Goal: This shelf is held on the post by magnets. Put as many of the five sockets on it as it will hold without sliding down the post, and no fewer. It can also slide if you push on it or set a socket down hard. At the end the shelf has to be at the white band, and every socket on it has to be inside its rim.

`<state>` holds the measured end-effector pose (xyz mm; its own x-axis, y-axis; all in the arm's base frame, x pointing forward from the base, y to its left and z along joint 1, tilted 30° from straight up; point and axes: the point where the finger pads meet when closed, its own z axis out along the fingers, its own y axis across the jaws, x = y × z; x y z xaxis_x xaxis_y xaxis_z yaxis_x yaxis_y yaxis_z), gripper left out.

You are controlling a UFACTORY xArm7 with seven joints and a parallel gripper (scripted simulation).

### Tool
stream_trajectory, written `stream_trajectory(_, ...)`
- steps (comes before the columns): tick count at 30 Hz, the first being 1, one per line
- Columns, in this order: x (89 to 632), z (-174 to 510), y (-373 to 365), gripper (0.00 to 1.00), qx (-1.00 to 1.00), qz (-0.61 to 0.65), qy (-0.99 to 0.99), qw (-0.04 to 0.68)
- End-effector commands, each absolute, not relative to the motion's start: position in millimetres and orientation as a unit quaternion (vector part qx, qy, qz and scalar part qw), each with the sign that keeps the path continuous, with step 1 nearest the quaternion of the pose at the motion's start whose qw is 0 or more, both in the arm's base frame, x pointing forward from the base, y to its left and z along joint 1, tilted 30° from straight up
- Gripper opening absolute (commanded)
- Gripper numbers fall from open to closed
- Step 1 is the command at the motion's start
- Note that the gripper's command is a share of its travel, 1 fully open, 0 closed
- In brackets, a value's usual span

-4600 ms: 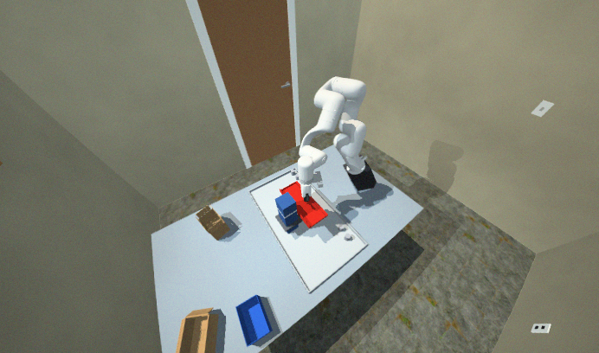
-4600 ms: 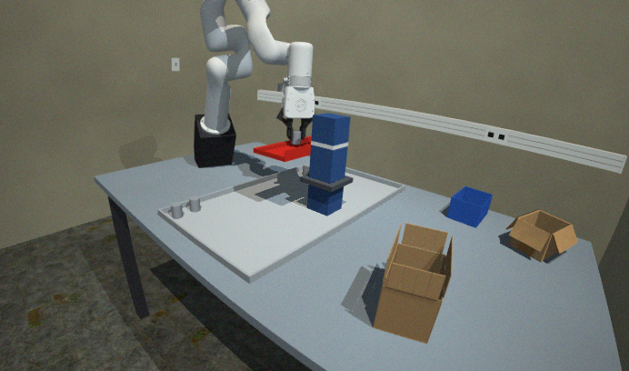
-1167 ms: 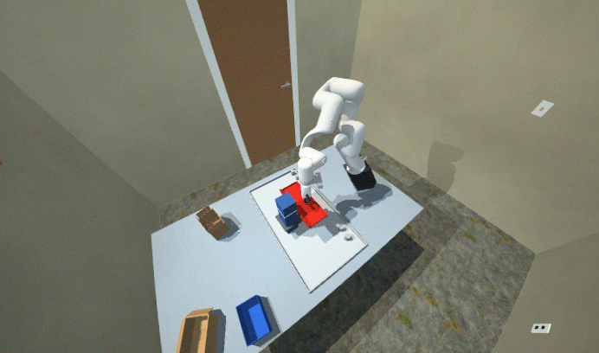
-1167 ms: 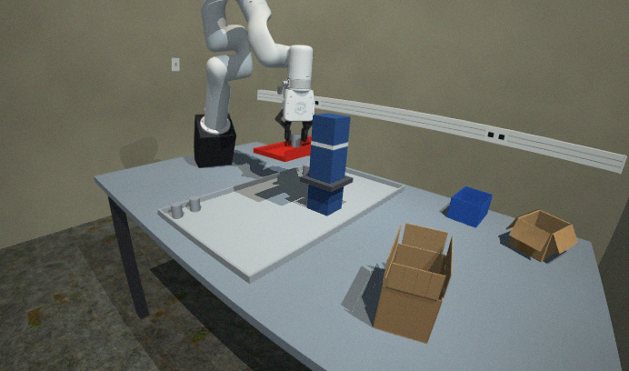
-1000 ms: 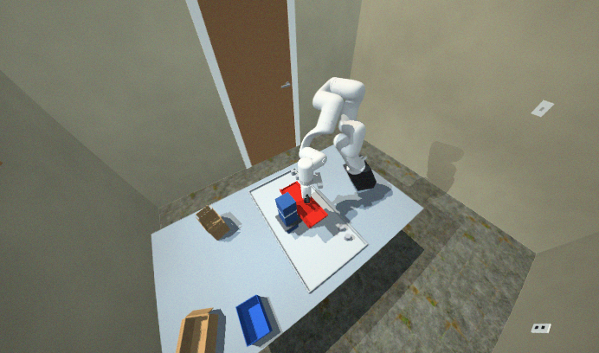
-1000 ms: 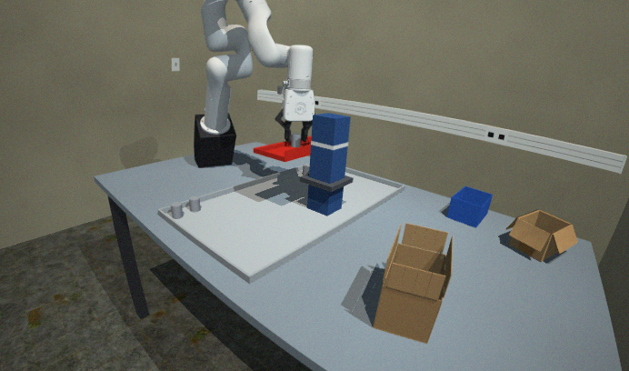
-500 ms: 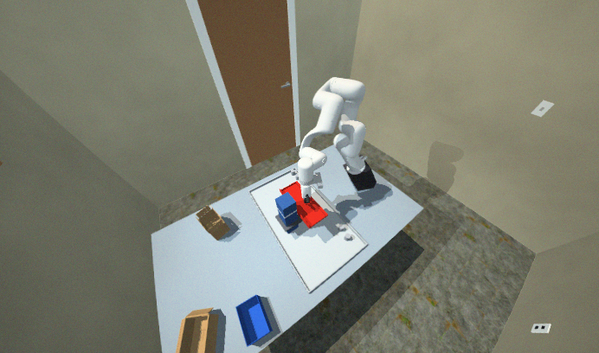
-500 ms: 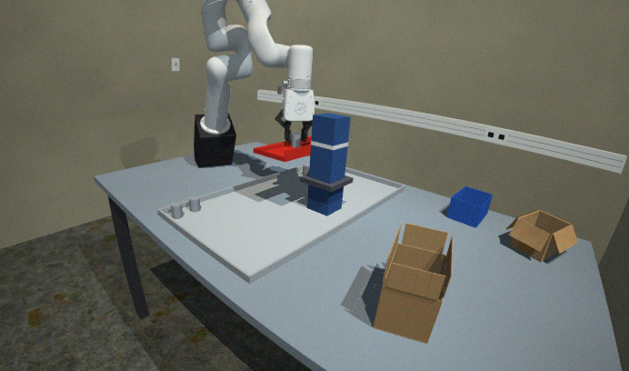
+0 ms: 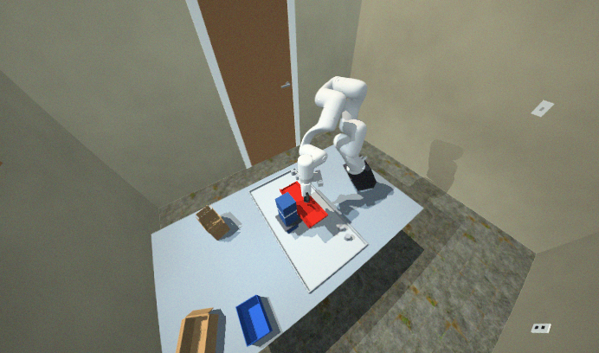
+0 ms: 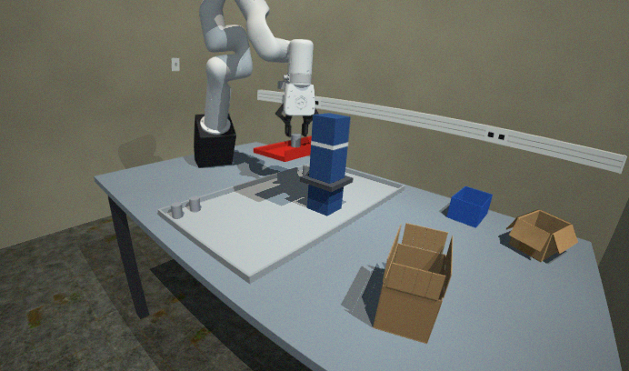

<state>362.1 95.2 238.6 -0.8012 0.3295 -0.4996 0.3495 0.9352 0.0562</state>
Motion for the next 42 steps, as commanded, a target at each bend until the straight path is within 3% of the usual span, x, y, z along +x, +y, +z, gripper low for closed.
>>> stream_trajectory(1, 358.3, 246.7, 96.5, 0.52, 0.179, -0.019, 0.949, 0.26)
stream_trajectory(42, 330.3, 296.3, 103.9, 0.52, 0.179, -0.019, 0.949, 0.26)
